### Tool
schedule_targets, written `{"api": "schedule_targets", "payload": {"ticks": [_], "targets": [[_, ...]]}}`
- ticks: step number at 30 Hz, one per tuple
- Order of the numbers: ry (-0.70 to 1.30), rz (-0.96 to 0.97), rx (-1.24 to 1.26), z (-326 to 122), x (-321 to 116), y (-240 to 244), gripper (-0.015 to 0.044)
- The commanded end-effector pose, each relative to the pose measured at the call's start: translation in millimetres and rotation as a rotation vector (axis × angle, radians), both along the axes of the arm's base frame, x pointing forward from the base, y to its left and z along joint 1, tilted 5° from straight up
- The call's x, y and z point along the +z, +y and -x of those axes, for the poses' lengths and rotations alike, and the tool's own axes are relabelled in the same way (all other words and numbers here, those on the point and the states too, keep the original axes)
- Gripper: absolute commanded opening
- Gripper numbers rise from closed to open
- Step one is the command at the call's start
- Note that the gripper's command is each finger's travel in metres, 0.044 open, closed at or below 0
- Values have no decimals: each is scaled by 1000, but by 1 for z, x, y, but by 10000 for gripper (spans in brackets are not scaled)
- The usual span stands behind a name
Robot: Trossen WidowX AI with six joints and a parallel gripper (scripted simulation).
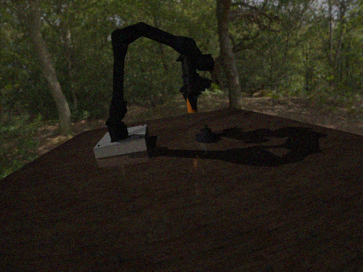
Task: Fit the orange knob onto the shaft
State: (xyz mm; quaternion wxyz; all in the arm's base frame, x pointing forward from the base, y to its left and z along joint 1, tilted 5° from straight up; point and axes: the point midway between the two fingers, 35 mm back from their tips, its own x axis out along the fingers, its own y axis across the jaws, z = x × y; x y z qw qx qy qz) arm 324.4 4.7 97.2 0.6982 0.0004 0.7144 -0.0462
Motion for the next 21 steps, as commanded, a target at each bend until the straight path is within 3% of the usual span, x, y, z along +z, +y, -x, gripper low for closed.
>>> {"api": "schedule_targets", "payload": {"ticks": [1, 21], "targets": [[-18, 4, 3, -7, 2, -10, 0], [-18, 12, 2, -18, -12, -70, 0]]}}
